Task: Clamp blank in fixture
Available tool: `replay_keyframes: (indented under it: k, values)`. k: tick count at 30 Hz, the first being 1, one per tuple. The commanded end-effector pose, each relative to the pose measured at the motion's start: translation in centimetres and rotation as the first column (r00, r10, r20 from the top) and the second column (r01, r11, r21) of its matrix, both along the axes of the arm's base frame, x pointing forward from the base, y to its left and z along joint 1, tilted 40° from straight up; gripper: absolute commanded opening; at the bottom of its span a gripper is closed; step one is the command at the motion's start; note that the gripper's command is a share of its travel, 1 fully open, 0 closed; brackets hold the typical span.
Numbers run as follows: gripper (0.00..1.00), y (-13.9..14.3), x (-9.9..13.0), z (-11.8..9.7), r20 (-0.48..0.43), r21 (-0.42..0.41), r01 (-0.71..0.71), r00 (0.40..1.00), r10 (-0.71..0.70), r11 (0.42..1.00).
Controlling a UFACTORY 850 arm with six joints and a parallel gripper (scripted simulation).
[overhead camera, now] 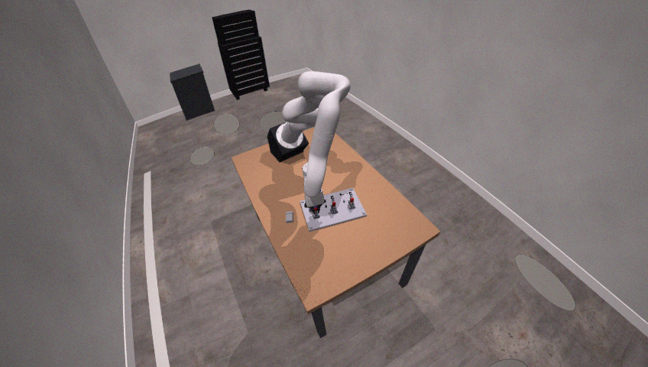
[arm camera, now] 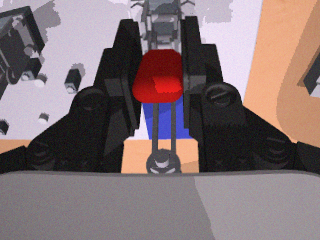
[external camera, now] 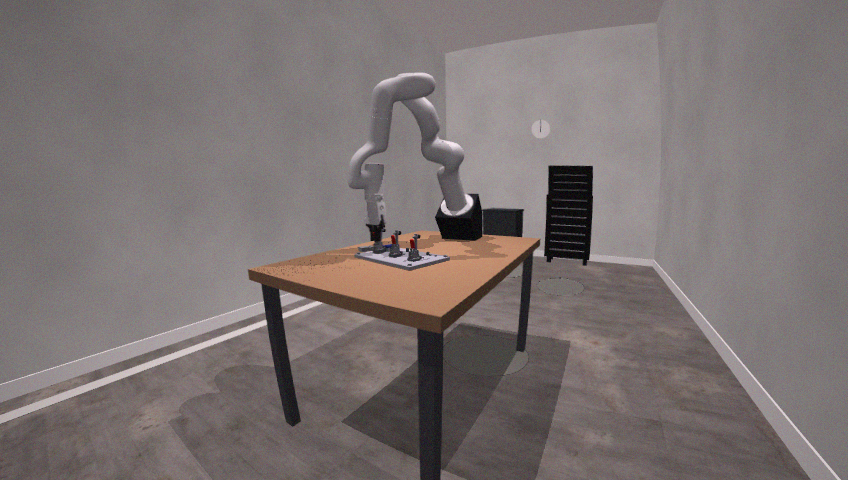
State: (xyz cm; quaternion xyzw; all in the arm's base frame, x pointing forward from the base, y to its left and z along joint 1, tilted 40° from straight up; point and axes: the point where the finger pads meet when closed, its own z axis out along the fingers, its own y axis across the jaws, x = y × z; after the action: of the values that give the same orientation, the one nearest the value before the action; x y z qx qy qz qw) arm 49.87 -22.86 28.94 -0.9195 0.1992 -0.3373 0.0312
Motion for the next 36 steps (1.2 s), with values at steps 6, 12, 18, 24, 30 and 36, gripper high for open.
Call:
replay_keyframes:
  k: [6,12,18,24,30,36]
  values:
    - [0.00,-0.2,0.4,0.4,0.003,-0.001,0.000,1.000,0.000,1.000]
    - [0.00,-0.4,0.8,0.6,0.003,-0.001,0.000,1.000,0.000,1.000]
    - [0.00,-0.6,1.2,0.8,0.003,-0.001,0.000,1.000,0.000,1.000]
    - [0.00,-0.7,1.5,0.9,0.003,-0.001,0.000,1.000,0.000,1.000]
    - [0.00,-1.0,2.2,1.0,0.003,-0.001,0.000,1.000,0.000,1.000]
    - [0.00,-1.3,2.8,1.0,0.003,-0.001,0.000,1.000,0.000,1.000]
